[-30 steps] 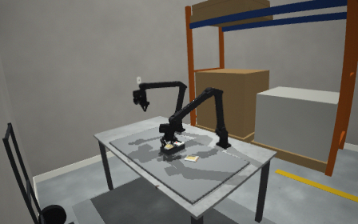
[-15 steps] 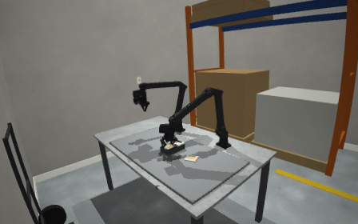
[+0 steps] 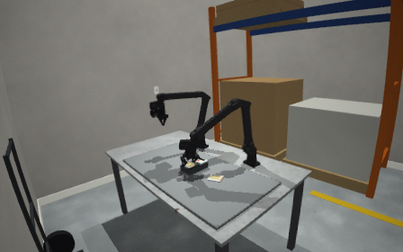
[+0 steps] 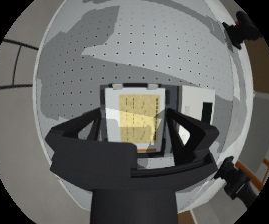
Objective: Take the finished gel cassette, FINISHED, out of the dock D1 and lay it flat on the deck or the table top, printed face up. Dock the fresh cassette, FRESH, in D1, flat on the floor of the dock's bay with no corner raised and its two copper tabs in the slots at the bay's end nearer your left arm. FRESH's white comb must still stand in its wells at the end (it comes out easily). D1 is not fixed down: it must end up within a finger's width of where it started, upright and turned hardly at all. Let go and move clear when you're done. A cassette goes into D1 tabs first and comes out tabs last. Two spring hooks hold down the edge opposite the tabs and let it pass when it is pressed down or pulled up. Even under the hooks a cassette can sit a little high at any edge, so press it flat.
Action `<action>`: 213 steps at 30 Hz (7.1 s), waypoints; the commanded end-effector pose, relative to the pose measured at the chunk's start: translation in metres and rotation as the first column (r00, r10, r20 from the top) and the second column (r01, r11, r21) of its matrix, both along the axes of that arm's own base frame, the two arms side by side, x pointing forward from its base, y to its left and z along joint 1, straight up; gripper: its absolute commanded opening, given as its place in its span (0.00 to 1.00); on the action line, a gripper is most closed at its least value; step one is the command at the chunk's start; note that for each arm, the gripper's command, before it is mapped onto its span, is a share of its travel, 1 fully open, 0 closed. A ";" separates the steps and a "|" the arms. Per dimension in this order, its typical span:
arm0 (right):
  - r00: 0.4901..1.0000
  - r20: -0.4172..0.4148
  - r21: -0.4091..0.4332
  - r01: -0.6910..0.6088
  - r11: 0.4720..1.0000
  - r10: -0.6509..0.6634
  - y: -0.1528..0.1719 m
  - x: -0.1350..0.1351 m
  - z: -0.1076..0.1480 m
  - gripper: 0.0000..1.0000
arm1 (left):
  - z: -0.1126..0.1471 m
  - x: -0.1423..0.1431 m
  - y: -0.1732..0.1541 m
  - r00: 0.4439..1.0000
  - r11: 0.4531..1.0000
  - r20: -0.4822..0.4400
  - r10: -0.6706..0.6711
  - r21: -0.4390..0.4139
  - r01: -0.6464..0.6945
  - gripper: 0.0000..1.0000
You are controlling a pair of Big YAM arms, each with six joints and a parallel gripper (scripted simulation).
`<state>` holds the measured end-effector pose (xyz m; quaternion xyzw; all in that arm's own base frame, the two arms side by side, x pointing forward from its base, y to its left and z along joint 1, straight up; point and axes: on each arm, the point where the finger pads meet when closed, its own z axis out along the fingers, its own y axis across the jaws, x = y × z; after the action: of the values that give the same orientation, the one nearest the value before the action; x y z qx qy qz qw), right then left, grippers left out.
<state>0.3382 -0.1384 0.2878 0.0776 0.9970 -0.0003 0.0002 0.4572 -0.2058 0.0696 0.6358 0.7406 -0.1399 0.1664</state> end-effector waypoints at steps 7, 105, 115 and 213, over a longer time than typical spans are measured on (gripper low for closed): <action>1.000 0.000 0.001 0.008 1.000 -0.008 0.002 -0.006 0.005 0.00 | -0.007 -0.001 -0.003 1.000 1.000 0.011 0.000 -0.004 0.000 0.00; 0.339 -0.015 -0.331 -0.889 0.315 0.941 0.256 0.063 -0.098 0.00 | 0.004 0.002 -0.002 1.000 1.000 0.022 0.001 -0.012 -0.001 0.00; 0.196 -0.034 -0.369 -0.914 0.170 0.980 0.302 0.053 -0.113 0.00 | 0.004 0.002 -0.002 1.000 1.000 0.022 0.001 -0.012 -0.001 0.00; 0.001 -0.044 -0.440 -0.898 -0.019 0.999 0.396 0.028 -0.149 0.00 | 0.004 0.002 -0.002 1.000 1.000 0.022 0.001 -0.012 -0.001 0.00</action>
<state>0.3601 0.2496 0.1436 -0.6385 0.7367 -0.1633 0.1512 0.4572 -0.2066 0.0693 0.6355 0.7393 -0.1388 0.1741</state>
